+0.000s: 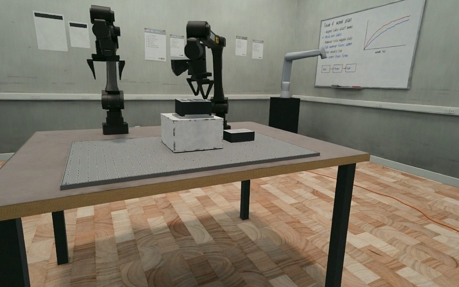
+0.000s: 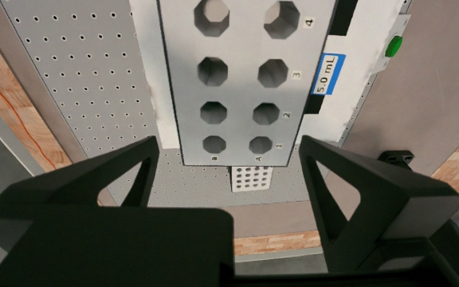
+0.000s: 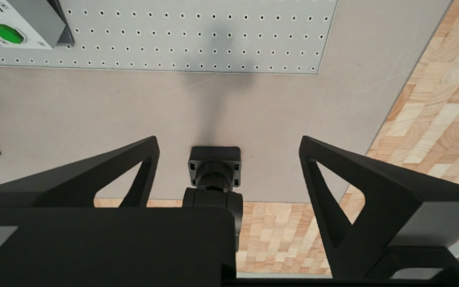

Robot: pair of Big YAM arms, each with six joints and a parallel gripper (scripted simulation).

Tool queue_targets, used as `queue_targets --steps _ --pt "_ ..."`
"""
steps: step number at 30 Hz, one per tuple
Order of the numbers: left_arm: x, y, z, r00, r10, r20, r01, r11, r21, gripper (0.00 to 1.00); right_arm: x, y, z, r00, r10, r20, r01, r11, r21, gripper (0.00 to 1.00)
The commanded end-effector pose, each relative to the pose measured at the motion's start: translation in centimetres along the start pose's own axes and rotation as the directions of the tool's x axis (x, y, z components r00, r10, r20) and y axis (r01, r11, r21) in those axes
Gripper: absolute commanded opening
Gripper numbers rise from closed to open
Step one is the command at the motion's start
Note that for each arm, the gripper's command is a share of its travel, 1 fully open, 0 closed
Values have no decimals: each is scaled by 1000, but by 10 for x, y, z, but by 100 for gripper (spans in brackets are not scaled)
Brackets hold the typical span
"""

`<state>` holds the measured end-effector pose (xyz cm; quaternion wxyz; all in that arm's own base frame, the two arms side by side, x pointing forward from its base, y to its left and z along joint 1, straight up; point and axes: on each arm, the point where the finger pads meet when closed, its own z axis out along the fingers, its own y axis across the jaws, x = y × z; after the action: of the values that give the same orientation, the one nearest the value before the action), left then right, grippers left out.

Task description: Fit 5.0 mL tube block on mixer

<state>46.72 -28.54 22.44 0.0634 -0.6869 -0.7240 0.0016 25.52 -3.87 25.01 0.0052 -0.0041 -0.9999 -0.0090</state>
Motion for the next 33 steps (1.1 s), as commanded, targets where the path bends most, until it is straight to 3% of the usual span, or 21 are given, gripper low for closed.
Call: queue_targets --steps 1,12,33 --pt "-9 6 -16 1000 8 18 -8 1000 -29 100 -12 -3 -22 998 11 66 -11 1000 6 100" --pt "-9 6 -16 1000 6 18 -6 1000 -29 100 -13 -3 -25 997 10 73 -11 1000 7 100" --pt "-9 7 -15 1000 3 19 -2 1000 -28 100 -1 -2 -3 1000 11 17 -11 1000 -2 100"
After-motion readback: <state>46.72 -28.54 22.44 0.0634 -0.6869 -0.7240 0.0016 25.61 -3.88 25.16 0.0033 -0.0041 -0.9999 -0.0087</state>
